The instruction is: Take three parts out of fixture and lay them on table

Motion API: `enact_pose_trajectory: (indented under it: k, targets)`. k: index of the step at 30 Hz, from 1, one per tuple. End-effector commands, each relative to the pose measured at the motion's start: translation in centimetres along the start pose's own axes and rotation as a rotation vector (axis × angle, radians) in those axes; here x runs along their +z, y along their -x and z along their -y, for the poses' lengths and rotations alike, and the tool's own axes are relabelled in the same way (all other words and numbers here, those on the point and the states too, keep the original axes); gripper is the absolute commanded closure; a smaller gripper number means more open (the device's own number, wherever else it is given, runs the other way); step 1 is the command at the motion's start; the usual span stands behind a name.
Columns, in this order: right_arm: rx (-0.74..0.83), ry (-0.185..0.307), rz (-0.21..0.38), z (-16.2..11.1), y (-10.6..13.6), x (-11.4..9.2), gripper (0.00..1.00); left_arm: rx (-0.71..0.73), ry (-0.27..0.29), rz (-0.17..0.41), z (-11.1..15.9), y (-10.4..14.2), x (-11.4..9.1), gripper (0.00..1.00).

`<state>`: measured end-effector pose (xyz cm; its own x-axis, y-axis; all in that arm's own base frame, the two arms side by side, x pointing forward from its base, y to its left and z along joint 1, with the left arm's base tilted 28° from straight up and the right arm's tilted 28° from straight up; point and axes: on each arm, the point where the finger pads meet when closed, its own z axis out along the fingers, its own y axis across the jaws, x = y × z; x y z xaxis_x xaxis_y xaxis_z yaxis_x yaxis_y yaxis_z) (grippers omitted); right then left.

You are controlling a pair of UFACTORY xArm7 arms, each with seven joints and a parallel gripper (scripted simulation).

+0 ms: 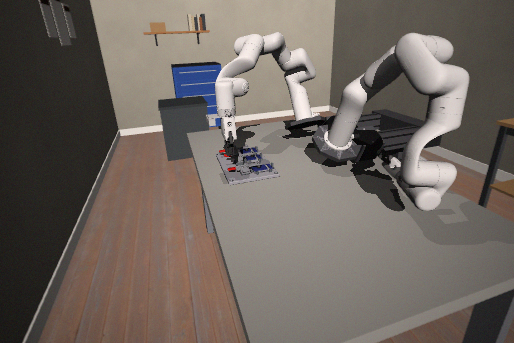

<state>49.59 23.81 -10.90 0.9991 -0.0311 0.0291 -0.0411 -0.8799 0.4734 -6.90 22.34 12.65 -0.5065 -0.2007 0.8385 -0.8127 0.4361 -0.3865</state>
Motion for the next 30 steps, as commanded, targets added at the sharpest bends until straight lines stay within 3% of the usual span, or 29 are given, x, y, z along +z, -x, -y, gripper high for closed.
enact_pose_trajectory:
  k: [1,5,8,11,12,16,19,30]
  targets:
    - [-0.001,0.041,-0.002,0.2,-0.1,0.3,0.70,-0.001,0.001,0.001,0.0,0.0,-0.1,0.00]
    - [0.000,0.231,-0.003,0.1,-0.1,2.3,0.70,-0.001,0.001,0.001,0.0,0.0,-0.1,0.00]
    - [0.000,0.236,-0.004,0.1,0.0,2.3,0.70,-0.001,0.001,0.001,0.0,0.0,-0.1,0.00]
    - [0.000,0.386,-0.004,0.0,0.0,3.9,0.70,-0.001,0.001,0.001,0.0,0.0,-0.1,0.00]
    - [0.000,0.389,-0.004,0.0,0.0,3.9,0.70,-0.001,0.001,0.001,0.0,0.0,-0.1,0.00]
    - [0.001,0.485,-0.005,0.0,-0.2,4.9,0.70,-0.001,0.001,0.001,0.0,0.0,-0.1,0.00]
    - [0.000,0.513,-0.005,0.0,0.0,5.2,0.70,-0.001,0.001,0.001,0.0,0.0,-0.1,0.00]
    - [0.000,0.516,-0.004,0.0,0.1,5.3,0.70,-0.001,0.001,0.001,0.0,0.0,-0.1,0.00]
